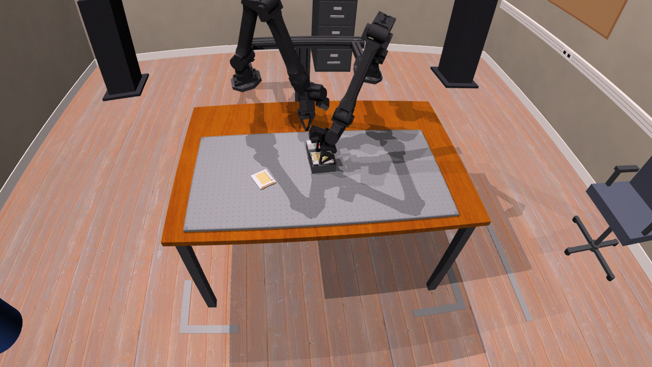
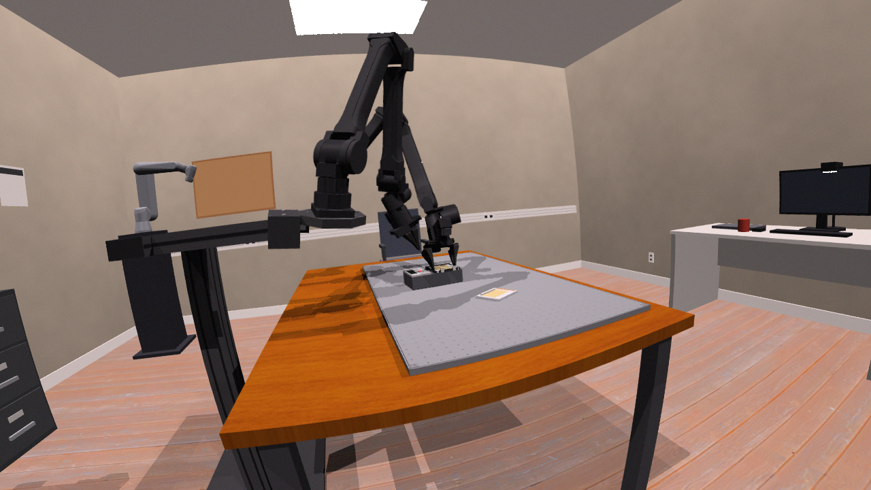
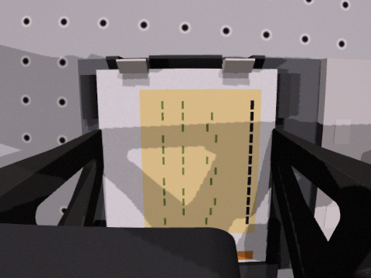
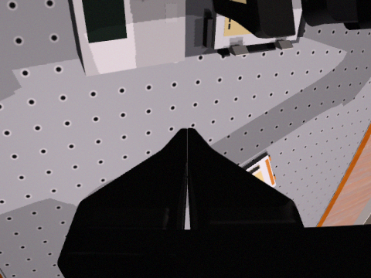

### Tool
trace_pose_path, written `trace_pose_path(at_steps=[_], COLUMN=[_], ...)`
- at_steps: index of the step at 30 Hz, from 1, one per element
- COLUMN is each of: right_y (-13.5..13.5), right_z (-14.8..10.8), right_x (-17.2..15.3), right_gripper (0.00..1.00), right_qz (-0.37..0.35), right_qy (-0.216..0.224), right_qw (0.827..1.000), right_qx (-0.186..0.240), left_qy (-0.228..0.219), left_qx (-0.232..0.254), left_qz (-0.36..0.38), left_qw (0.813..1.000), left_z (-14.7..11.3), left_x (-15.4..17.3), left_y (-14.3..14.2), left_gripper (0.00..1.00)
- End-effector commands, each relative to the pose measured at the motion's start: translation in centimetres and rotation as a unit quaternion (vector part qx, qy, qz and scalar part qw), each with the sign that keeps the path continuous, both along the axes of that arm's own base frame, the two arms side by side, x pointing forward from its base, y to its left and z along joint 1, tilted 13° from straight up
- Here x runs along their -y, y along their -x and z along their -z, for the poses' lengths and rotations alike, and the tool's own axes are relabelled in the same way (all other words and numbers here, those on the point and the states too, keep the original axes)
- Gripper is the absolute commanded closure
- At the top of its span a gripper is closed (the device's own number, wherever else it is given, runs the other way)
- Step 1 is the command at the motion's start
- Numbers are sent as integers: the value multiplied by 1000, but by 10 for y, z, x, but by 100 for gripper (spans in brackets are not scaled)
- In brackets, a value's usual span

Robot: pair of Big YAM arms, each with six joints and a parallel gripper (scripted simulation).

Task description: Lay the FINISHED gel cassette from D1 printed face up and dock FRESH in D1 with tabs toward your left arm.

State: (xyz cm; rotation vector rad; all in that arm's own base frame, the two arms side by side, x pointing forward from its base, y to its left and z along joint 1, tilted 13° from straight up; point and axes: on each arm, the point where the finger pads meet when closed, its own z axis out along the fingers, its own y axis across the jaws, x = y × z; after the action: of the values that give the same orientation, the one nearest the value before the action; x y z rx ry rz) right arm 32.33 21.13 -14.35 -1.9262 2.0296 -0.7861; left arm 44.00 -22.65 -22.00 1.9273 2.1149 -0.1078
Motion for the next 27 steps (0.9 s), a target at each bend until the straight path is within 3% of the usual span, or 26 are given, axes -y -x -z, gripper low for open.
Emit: trace_pose_path(at_steps=[1,27], right_y=[-7,-10], right_z=[0,14], right_x=[-12,-27], right_gripper=[100,100], right_qz=[2,6], right_qy=[-11,-19], right_qw=[1000,1000], right_qx=[11,15], left_qy=[2,2], left_qx=[4,4], left_qz=[1,1], left_qw=[1000,1000], left_z=[-3,-3], left_x=[2,2], left_y=[-3,-3], left_gripper=[100,100])
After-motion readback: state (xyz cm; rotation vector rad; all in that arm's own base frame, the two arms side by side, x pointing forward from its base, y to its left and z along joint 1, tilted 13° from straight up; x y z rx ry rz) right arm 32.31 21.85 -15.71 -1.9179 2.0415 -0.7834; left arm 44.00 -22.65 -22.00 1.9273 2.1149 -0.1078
